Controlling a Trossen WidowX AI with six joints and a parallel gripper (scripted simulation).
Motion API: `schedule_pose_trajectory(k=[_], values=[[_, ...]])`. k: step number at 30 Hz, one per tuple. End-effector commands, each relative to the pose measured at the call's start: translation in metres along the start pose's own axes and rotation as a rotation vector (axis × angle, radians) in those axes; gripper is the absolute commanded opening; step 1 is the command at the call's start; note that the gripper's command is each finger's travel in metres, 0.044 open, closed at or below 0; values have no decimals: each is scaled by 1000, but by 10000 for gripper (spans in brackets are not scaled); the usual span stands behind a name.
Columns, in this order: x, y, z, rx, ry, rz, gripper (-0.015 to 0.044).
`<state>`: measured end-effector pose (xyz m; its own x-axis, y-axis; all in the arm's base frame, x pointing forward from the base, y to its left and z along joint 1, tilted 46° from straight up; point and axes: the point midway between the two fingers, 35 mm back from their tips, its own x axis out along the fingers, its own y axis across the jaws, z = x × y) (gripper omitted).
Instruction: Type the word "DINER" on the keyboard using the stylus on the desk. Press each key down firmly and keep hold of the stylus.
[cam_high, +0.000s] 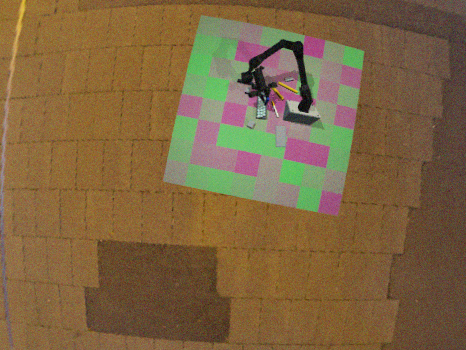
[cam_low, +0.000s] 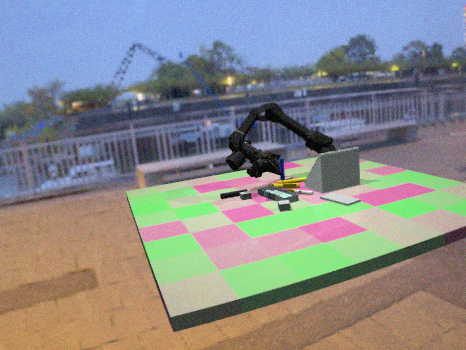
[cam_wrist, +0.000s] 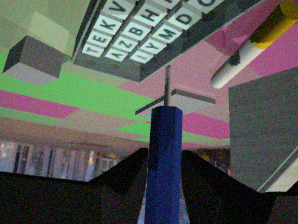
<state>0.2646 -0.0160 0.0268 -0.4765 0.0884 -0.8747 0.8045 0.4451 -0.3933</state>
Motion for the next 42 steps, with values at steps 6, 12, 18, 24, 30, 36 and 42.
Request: schedule_pose_trajectory(k=[6, 12, 18, 24, 30, 36, 42], values=[[36, 23, -28, 2, 18, -7, 0], [41, 23, -19, 2, 17, -8, 0], [46, 22, -11, 2, 17, -8, 0], [47, 22, -9, 2, 17, -8, 79], [47, 22, -9, 2, 17, -8, 81], [47, 22, -9, 2, 17, -8, 81], [46, 21, -9, 2, 17, -8, 81]])
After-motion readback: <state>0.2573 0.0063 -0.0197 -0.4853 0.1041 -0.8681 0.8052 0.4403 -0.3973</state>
